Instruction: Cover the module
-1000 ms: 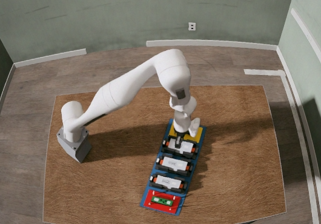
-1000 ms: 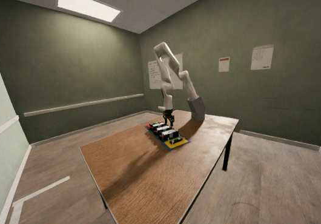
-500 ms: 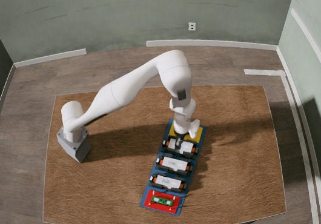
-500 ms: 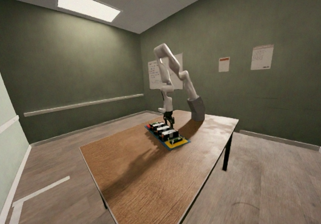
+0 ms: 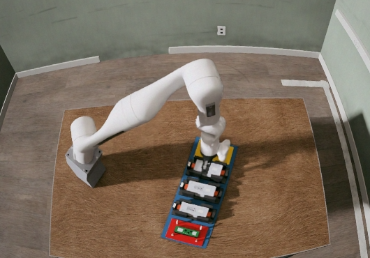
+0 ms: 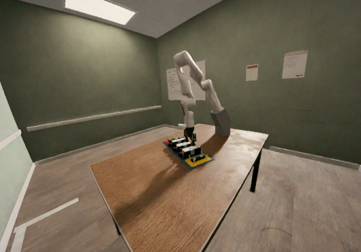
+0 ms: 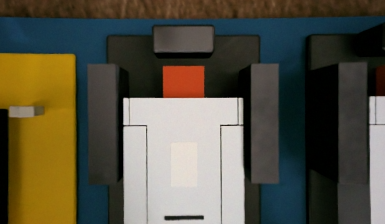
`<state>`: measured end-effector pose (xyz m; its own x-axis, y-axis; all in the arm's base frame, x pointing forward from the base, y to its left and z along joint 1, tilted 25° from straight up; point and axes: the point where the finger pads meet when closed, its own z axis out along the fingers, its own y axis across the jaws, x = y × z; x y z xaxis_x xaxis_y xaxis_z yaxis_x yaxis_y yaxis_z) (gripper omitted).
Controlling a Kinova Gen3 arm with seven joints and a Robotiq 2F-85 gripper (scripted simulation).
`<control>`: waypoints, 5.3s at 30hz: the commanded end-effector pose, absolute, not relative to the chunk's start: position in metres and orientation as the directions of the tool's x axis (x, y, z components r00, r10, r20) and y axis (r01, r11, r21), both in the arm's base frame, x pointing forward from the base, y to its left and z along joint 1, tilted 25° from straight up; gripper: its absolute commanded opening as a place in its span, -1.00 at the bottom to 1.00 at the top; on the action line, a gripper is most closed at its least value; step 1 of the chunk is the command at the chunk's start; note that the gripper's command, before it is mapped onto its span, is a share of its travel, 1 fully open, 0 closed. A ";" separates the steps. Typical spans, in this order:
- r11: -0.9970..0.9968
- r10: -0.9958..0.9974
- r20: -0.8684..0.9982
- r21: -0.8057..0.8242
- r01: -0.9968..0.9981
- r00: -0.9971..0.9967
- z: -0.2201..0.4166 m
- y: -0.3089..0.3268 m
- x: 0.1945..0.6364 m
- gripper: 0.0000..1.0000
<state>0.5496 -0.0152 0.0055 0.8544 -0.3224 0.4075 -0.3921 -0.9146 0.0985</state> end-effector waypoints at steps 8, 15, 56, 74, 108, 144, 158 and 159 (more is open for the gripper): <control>-0.915 -0.322 0.409 0.097 -0.392 0.854 -0.003 -0.017 0.554 1.00; -0.915 -0.322 0.409 0.097 -0.392 0.854 -0.008 -0.019 0.556 1.00; -0.915 -0.322 0.409 0.097 -0.392 0.854 -0.030 -0.024 0.564 1.00; -0.915 -0.322 0.409 0.097 -0.392 0.854 -0.039 -0.027 0.567 1.00; -0.915 -0.322 0.409 0.097 -0.392 0.854 -0.048 -0.029 0.571 0.39; -0.915 -0.322 0.409 0.097 -0.392 0.854 -0.048 -0.029 0.571 -1.00; -0.915 -0.322 0.409 0.097 -0.392 0.854 -0.048 -0.029 0.571 -1.00; -0.915 -0.322 0.409 0.097 -0.392 0.854 -0.048 -0.029 0.571 -1.00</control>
